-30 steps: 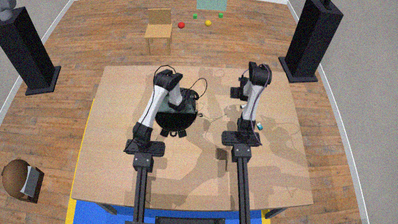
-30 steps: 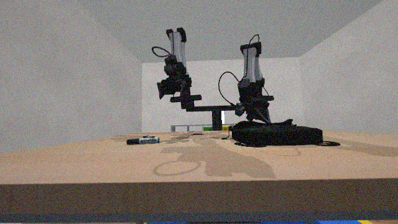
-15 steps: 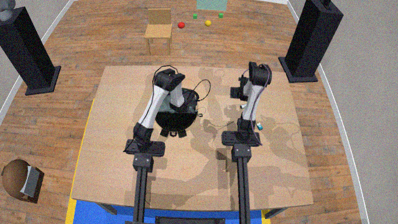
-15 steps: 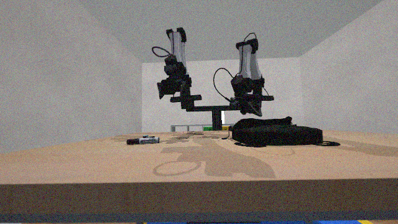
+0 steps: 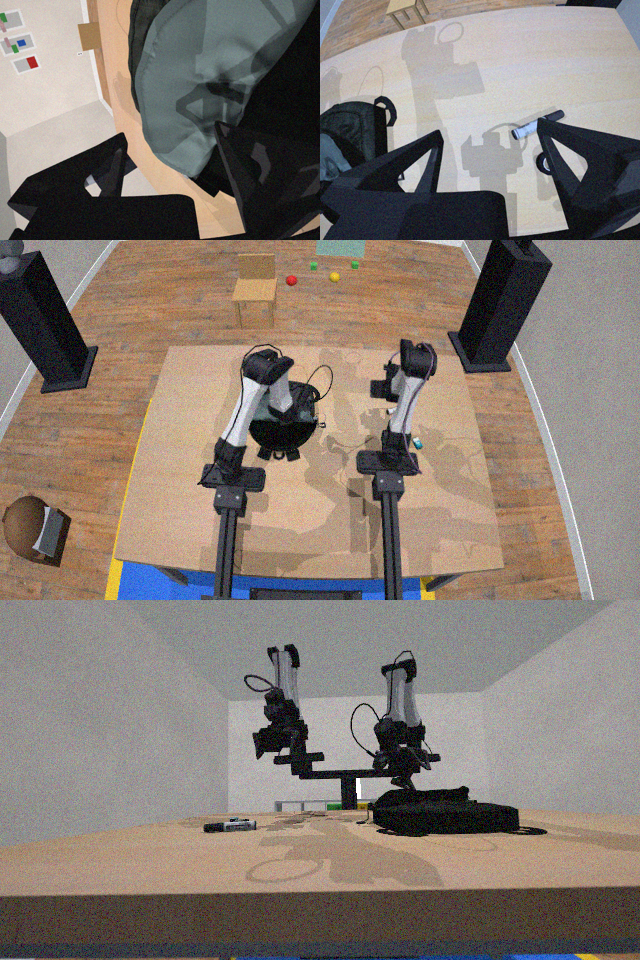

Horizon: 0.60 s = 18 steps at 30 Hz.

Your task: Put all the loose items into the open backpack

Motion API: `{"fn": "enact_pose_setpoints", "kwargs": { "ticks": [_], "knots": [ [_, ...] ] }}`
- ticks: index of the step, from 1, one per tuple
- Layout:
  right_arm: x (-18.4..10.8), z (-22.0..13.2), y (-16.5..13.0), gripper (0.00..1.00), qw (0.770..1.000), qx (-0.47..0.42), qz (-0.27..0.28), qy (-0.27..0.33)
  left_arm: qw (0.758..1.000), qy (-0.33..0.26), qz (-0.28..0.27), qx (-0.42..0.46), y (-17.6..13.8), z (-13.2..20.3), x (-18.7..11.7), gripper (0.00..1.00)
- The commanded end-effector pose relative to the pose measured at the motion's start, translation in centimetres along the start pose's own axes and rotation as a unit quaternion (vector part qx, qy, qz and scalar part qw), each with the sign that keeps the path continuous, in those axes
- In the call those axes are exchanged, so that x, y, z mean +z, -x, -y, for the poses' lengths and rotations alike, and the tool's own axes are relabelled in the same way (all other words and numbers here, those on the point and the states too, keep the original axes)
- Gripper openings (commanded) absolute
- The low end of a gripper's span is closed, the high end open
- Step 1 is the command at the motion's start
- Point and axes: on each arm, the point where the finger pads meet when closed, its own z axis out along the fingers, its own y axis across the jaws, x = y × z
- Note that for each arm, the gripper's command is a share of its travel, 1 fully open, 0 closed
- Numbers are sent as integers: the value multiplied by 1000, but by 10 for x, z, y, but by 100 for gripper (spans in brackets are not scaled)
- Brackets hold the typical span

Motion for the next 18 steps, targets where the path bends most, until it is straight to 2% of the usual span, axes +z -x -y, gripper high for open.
{"fn": "enact_pose_setpoints", "kwargs": {
  "ticks": [1,7,13,15,18],
  "knots": [
    [0,0,8,90,1000,-1,11,0,996,3,29,-87,1,-27,-8,90],
    [0,0,8,90,1000,-1,11,0,979,-24,42,-200,-29,-40,-14,90],
    [0,0,8,90,1000,-1,11,0,948,-50,54,-310,-58,-54,-19,90],
    [0,0,8,90,1000,-1,11,0,948,-50,54,-310,-58,-54,-19,90],
    [0,0,8,90,1000,-1,11,0,928,-62,61,-363,-73,-61,-22,90]
  ]
}}
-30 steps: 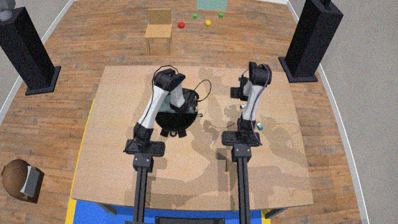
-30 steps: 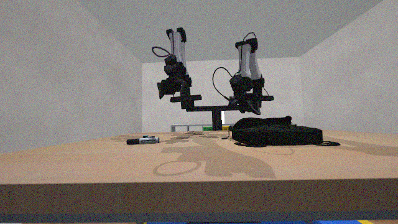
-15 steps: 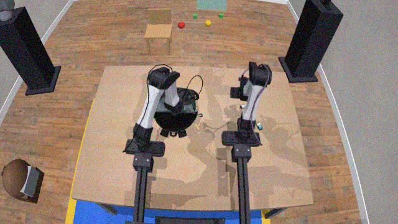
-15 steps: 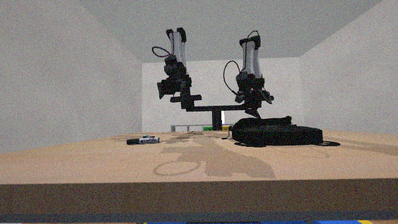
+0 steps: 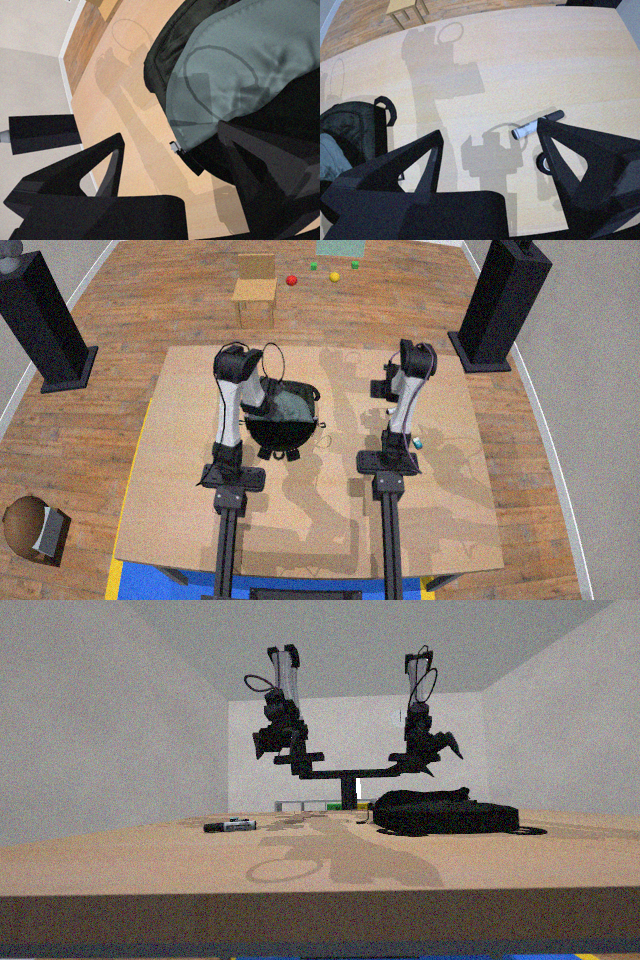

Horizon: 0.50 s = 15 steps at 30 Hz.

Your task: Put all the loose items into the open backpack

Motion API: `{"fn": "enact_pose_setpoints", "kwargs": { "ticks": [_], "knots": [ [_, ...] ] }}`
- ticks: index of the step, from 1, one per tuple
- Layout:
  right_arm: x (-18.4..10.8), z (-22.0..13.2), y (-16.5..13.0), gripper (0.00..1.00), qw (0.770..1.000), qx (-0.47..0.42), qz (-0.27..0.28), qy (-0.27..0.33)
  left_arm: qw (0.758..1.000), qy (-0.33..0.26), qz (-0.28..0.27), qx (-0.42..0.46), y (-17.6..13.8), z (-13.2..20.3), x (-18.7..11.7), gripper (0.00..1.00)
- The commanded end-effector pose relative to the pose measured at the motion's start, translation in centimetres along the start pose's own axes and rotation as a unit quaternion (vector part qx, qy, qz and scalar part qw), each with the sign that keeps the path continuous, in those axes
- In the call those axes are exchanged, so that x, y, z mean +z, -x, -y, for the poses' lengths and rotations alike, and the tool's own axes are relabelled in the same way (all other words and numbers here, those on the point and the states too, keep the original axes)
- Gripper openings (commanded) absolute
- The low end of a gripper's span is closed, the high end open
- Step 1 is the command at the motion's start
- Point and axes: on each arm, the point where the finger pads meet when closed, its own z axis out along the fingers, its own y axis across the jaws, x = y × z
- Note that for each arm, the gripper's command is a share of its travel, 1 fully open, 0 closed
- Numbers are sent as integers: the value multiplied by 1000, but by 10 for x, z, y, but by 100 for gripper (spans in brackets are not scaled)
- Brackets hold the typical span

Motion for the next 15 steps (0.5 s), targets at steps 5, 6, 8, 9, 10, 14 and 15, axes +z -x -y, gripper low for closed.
{"fn": "enact_pose_setpoints", "kwargs": {
  "ticks": [5,6,8,9,10,14,15],
  "knots": [
    [0,0,8,90,1000,-1,11,0,983,-45,51,-168,0,-34,-14,90],
    [0,0,8,90,1000,-1,11,0,980,-50,52,-186,-3,-38,-16,90],
    [0,0,8,90,1000,-1,11,0,971,-60,56,-223,-8,-46,-19,90],
    [0,0,8,90,1000,-1,11,0,967,-68,51,-240,-14,-49,-20,90],
    [0,0,8,90,1000,-1,11,0,962,-75,48,-258,-18,-51,-22,90],
    [0,0,8,90,1000,-1,11,0,951,-84,51,-295,-24,-60,-25,90],
    [0,0,8,90,1000,-1,11,0,944,-83,64,-314,-17,-72,-24,90]
  ]
}}
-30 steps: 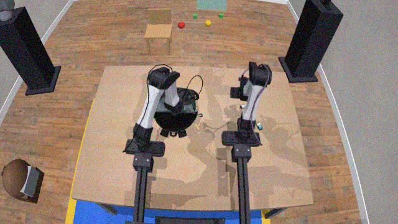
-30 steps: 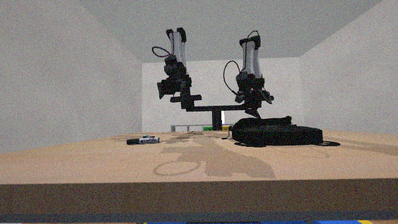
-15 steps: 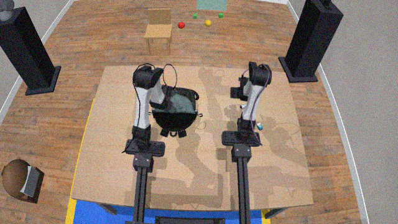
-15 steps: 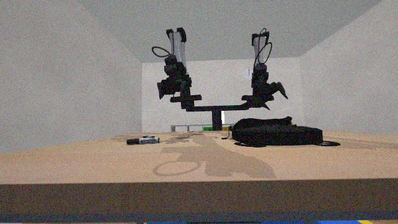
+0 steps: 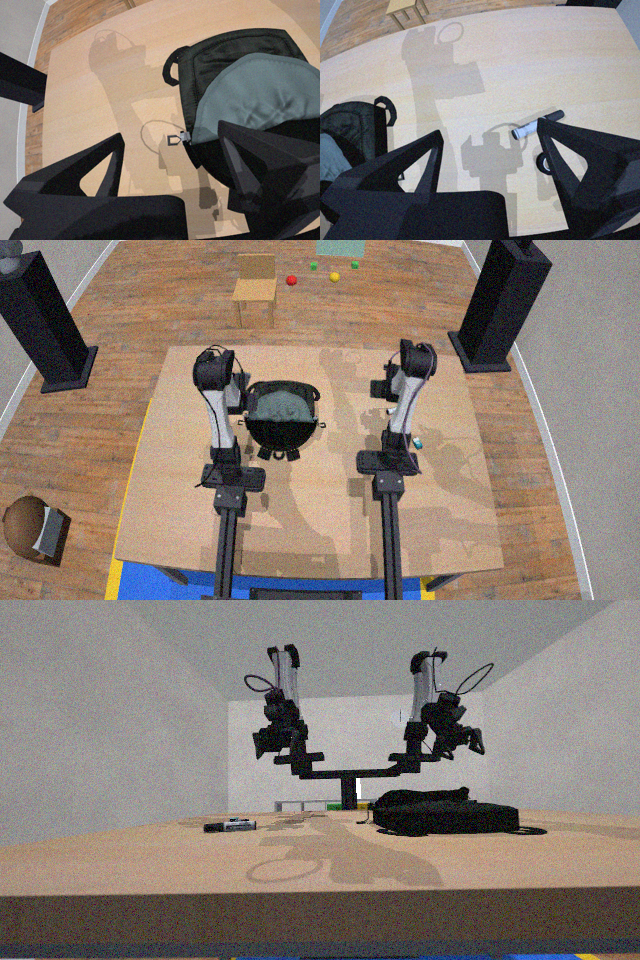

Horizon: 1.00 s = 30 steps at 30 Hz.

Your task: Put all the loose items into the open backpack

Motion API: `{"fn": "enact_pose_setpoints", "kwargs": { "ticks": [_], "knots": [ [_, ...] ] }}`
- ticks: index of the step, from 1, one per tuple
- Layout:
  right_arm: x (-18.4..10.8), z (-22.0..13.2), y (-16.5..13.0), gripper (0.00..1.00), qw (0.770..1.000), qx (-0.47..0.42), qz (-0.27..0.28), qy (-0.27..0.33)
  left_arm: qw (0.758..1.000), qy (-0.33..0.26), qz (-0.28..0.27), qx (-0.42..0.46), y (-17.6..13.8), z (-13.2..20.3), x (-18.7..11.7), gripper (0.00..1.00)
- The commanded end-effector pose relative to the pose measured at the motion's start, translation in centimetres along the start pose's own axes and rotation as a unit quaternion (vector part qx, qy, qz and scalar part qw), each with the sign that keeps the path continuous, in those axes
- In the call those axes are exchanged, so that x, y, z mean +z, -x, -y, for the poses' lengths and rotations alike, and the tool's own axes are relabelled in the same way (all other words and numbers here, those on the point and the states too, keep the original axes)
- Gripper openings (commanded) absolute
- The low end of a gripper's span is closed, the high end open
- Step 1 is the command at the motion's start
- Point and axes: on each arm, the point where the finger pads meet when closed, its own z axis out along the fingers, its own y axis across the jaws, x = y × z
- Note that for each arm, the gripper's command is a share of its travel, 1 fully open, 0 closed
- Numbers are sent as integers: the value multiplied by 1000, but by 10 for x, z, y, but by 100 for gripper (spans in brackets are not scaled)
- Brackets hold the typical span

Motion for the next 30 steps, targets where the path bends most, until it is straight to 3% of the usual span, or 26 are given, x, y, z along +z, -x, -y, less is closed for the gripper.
{"fn": "enact_pose_setpoints", "kwargs": {
  "ticks": [1,8,9,14,16,19,24,30],
  "knots": [
    [0,0,8,90,1000,-1,11,0,997,-47,21,-52,16,4,-5,90],
    [0,0,8,90,1000,-1,11,0,997,-53,19,-47,12,12,-7,90],
    [5,1,-3,49,1000,18,5,-20,997,-52,18,-48,11,11,-8,90],
    [29,15,-9,49,987,109,27,-119,997,-50,16,-50,9,9,-8,90],
    [29,15,-9,49,987,109,27,-119,997,-50,16,-50,9,9,-8,90],
    [41,23,-19,49,971,161,33,-176,997,-47,18,-49,10,6,-8,90],
    [62,36,-41,49,931,242,32,-272,998,-48,17,-46,8,6,-8,90],
    [86,52,-58,49,862,334,45,-377,998,-46,16,-46,7,7,-5,90]
  ]
}}
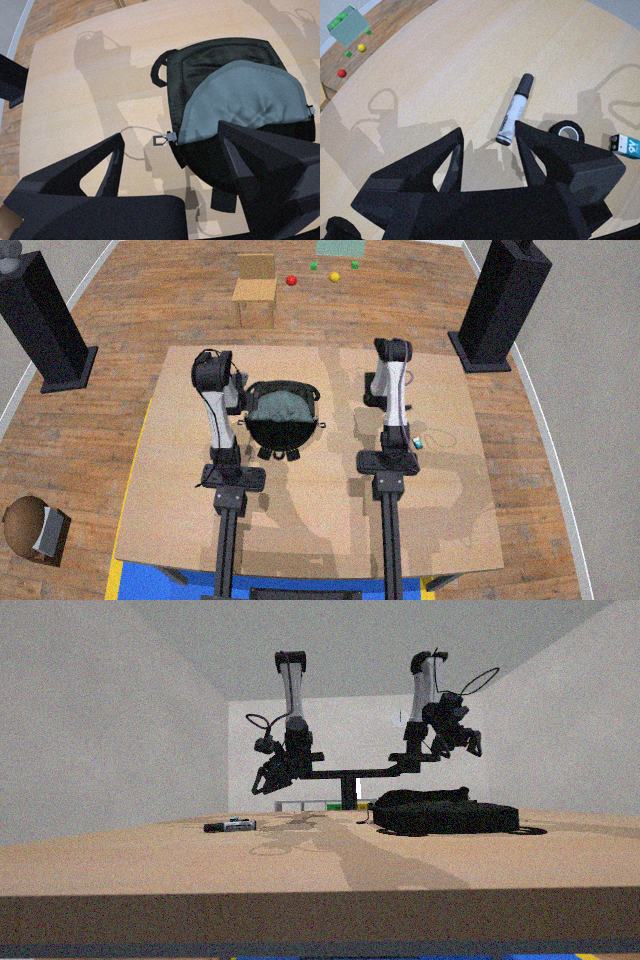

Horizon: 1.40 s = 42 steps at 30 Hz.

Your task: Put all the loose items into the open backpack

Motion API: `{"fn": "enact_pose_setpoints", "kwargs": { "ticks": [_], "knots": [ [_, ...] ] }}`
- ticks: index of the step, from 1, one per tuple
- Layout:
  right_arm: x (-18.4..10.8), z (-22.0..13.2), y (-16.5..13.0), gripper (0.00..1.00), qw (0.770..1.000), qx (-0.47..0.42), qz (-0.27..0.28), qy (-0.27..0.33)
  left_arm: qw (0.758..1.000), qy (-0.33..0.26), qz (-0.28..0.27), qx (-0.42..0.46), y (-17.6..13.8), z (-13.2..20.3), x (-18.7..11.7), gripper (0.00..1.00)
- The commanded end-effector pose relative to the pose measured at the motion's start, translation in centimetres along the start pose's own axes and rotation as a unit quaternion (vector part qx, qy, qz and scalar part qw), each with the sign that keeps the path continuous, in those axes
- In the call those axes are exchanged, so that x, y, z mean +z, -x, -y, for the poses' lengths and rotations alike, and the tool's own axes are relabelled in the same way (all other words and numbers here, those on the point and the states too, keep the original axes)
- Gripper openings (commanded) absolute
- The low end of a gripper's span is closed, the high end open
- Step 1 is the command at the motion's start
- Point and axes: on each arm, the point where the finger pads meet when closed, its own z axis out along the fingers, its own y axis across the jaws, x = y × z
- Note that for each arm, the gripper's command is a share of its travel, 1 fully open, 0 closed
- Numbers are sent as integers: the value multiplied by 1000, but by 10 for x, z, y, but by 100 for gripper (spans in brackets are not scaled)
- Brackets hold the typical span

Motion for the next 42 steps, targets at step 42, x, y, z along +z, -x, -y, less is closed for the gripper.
{"fn": "enact_pose_setpoints", "kwargs": {
  "ticks": [42],
  "knots": [
    [68,26,-43,49,966,167,29,-194,1000,-3,12,2,8,-1,-2,90]
  ]
}}
